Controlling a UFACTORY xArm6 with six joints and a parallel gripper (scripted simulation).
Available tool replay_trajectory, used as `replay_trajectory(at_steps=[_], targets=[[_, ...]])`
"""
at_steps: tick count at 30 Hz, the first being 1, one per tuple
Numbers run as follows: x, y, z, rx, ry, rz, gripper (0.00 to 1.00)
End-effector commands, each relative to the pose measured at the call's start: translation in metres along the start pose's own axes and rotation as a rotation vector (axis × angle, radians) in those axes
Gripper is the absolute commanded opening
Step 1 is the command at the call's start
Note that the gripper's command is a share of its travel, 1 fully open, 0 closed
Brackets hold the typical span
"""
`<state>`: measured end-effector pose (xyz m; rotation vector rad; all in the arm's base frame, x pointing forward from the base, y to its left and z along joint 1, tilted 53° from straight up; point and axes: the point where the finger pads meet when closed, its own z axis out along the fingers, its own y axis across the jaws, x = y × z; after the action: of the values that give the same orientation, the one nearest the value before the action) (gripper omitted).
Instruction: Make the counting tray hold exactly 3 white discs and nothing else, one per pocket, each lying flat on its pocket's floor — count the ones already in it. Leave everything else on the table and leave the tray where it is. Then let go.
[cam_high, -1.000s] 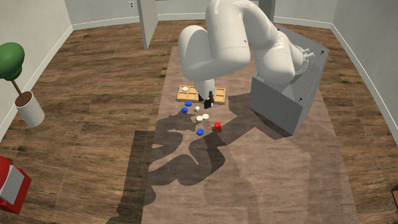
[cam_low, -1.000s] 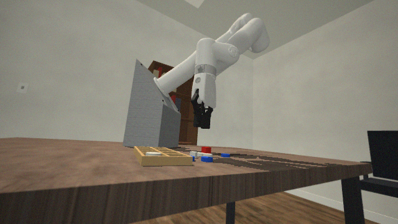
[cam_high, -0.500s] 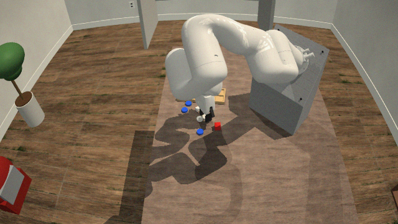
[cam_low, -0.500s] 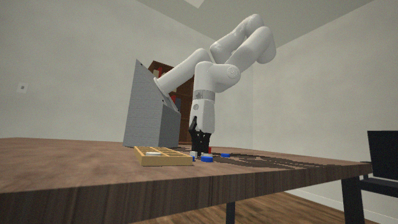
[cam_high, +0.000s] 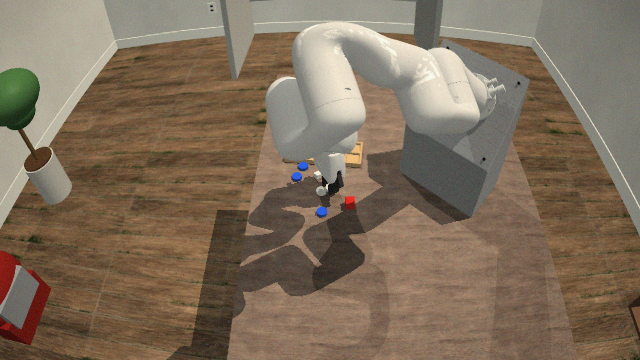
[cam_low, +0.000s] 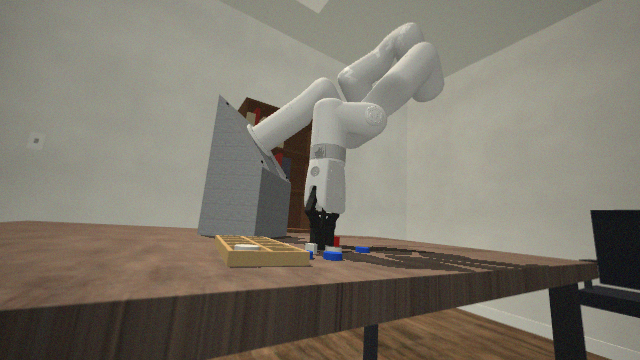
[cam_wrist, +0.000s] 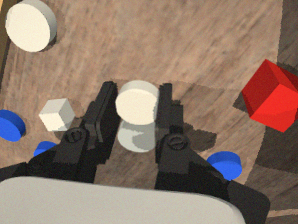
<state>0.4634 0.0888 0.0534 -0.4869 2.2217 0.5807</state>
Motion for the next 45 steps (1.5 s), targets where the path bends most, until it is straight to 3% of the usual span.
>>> replay_trajectory(at_steps=[1, 27, 32, 40, 45], targets=[[0.000, 0.000, 0.000, 0.000, 0.001, -0.001, 0.00], [0.000, 0.000, 0.000, 0.000, 0.001, -0.001, 0.00], [0.000, 0.000, -0.010, 0.000, 0.000, -0.001, 0.00], [-0.001, 0.000, -0.085, -0.001, -0.001, -0.001, 0.00], [0.001, 0.000, -0.099, 0.001, 0.001, -0.001, 0.00]])
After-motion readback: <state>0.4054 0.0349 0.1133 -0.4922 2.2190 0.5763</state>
